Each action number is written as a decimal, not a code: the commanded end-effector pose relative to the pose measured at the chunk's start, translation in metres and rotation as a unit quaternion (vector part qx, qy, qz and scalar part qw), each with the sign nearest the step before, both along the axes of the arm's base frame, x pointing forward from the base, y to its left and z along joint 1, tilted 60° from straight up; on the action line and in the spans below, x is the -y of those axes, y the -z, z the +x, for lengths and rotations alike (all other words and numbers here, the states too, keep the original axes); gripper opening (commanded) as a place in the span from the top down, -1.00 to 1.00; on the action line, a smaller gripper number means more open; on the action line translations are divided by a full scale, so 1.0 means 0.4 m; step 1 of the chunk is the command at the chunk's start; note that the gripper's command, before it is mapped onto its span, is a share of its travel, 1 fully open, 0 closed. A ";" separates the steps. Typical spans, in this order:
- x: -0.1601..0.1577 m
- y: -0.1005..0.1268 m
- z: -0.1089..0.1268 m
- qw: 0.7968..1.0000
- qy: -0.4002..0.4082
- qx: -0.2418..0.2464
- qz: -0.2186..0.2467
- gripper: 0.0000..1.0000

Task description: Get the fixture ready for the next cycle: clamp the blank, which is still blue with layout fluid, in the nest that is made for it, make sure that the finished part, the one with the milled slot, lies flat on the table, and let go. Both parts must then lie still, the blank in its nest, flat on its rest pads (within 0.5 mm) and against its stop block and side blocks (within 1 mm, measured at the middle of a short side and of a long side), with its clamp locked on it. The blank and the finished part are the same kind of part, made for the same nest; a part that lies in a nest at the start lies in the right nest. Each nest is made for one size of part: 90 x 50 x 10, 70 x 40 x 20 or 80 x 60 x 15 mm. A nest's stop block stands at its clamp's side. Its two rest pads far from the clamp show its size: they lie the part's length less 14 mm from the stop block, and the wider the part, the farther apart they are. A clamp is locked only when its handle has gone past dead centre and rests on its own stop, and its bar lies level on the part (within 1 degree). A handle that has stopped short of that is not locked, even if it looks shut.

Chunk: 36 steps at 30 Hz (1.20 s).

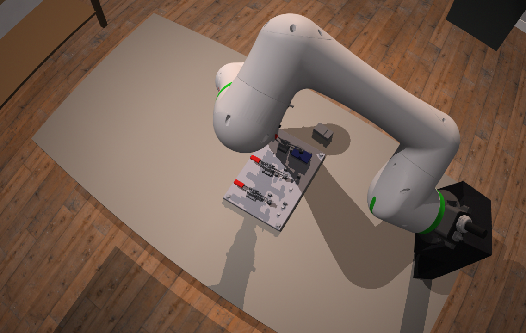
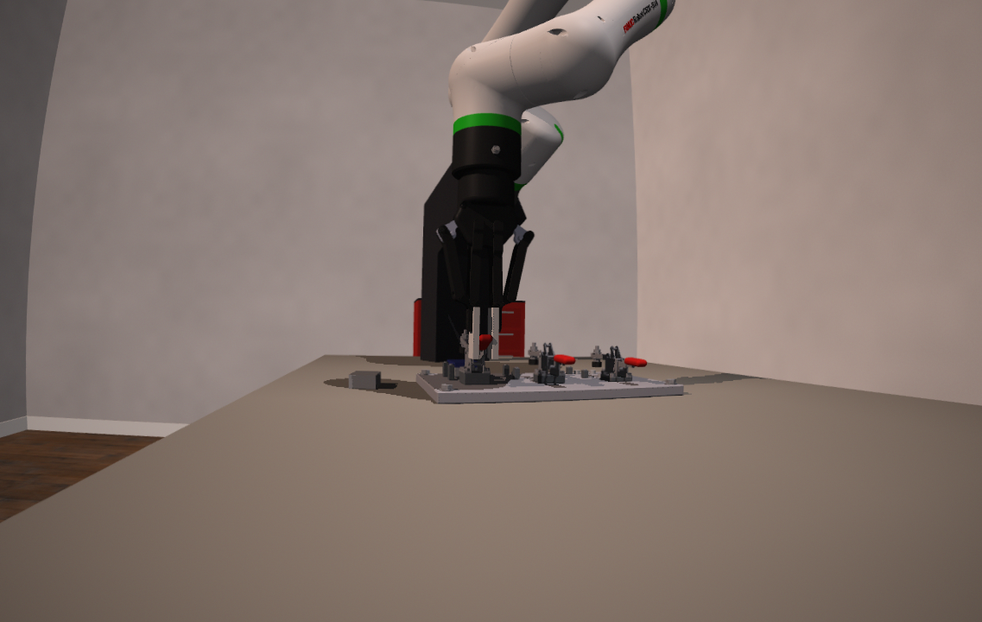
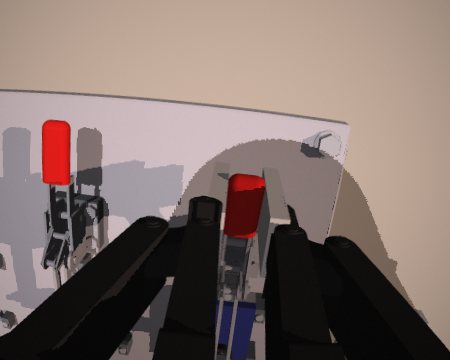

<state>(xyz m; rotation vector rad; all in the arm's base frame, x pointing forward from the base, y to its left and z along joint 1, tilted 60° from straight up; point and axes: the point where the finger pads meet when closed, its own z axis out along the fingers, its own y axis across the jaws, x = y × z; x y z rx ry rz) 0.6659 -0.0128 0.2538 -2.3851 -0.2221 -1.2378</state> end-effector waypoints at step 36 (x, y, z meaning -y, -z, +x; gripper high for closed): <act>-0.012 0.003 0.029 1.000 0.000 0.000 0.000 1.00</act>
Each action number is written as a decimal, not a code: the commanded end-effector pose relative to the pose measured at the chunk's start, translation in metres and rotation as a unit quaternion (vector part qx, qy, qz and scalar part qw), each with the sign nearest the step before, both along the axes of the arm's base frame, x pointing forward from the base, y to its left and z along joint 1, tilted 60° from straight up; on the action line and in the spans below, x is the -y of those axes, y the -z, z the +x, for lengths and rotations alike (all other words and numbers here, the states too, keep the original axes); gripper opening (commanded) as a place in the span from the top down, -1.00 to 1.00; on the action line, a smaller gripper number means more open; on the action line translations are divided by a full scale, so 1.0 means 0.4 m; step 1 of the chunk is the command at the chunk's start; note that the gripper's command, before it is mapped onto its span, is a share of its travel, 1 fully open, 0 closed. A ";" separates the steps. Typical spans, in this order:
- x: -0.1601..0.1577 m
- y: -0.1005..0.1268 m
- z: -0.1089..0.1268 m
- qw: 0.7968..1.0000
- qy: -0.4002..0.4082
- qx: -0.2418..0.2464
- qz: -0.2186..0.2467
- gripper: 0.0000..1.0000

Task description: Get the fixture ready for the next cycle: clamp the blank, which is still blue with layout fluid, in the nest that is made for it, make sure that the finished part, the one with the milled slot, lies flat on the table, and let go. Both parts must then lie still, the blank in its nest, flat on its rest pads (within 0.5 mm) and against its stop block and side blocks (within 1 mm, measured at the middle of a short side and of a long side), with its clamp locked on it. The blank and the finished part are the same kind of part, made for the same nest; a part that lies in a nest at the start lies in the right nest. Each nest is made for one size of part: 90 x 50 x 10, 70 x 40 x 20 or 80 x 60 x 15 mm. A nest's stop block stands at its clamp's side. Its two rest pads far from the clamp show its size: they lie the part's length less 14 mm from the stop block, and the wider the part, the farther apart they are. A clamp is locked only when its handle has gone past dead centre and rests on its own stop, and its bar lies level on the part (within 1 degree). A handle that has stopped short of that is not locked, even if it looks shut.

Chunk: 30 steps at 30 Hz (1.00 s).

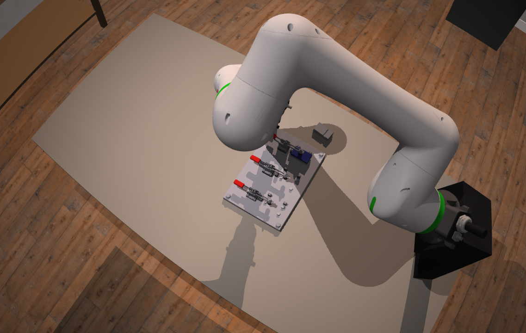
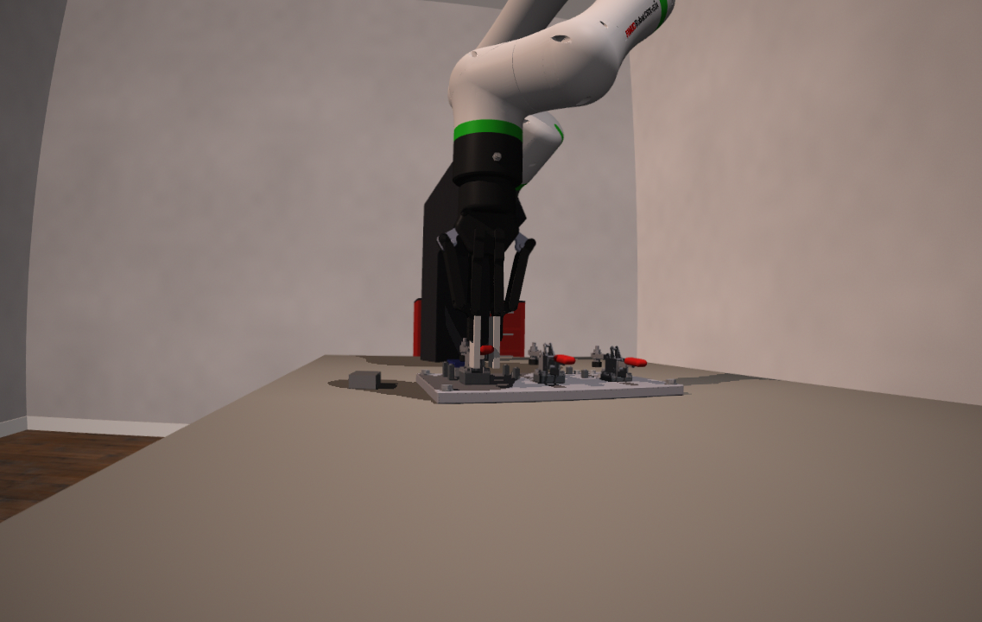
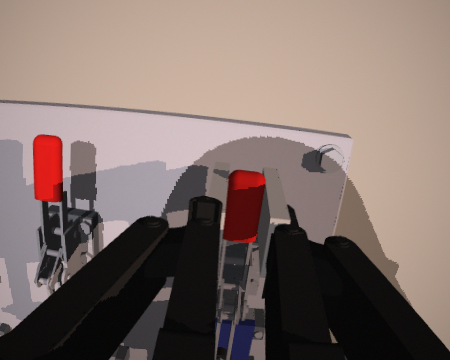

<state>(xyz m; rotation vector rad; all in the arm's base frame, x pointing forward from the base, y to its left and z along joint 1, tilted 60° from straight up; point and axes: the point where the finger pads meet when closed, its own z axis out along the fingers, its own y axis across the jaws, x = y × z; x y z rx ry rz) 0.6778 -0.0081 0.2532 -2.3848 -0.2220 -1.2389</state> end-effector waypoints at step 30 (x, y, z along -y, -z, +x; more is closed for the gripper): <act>-0.004 0.004 0.010 1.000 0.000 -0.001 0.000 1.00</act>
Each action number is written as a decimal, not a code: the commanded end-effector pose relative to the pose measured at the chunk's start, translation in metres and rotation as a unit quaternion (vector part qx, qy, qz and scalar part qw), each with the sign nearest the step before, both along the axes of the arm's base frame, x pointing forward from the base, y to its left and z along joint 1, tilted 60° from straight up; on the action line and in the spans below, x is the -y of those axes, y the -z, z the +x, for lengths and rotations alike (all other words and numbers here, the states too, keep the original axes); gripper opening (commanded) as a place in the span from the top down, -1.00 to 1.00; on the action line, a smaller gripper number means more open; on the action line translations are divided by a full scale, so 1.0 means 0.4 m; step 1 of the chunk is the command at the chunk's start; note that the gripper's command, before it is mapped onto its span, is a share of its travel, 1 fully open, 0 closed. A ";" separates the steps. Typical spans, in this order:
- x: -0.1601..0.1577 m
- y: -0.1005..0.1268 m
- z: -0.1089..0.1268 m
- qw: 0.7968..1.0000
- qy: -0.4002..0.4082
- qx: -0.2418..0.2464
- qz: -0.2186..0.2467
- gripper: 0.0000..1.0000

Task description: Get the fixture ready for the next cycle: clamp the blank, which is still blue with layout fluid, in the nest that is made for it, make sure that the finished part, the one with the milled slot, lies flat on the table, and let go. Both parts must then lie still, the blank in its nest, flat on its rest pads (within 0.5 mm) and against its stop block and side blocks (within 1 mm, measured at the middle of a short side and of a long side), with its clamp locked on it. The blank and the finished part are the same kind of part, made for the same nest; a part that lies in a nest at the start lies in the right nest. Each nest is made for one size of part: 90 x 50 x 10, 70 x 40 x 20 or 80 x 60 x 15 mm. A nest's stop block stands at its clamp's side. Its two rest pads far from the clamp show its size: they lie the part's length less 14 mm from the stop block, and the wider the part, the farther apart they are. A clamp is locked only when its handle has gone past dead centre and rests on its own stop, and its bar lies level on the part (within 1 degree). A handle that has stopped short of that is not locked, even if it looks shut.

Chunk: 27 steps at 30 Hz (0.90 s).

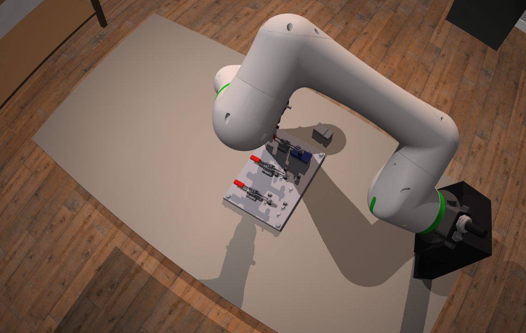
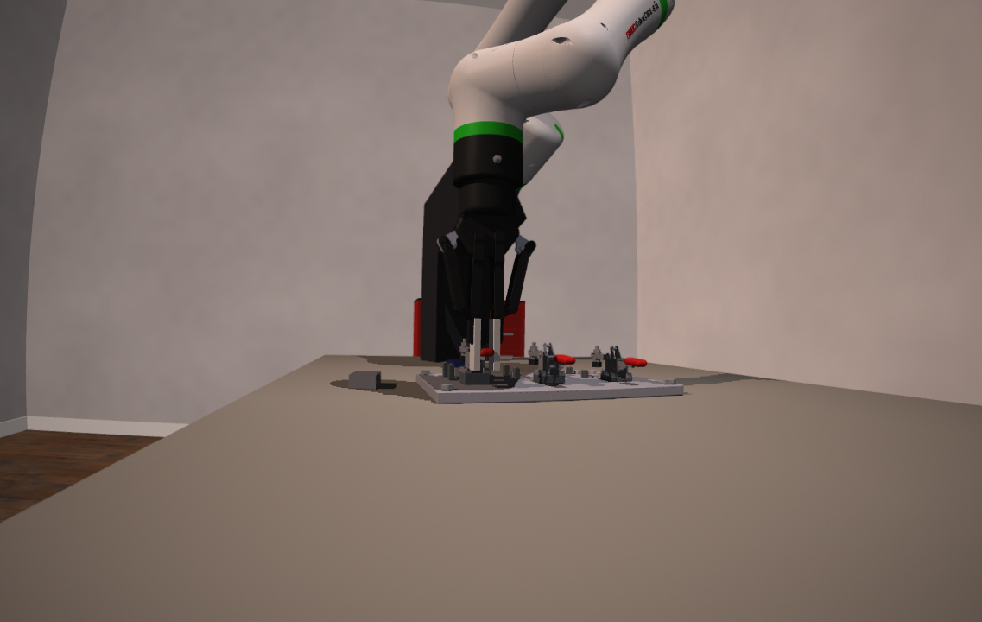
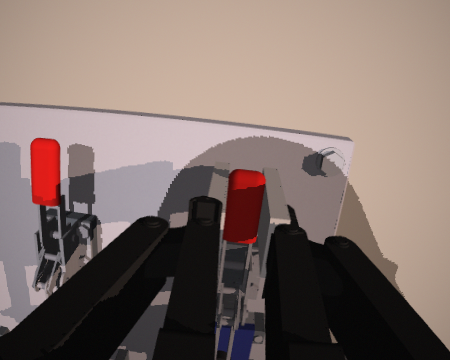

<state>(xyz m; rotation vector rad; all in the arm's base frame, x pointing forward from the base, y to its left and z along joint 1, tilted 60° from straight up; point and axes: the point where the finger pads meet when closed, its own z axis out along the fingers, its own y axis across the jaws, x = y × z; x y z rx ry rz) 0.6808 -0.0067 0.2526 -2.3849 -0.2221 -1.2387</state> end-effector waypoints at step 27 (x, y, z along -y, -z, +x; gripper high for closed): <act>-0.003 0.003 0.006 1.000 0.000 -0.001 0.000 0.44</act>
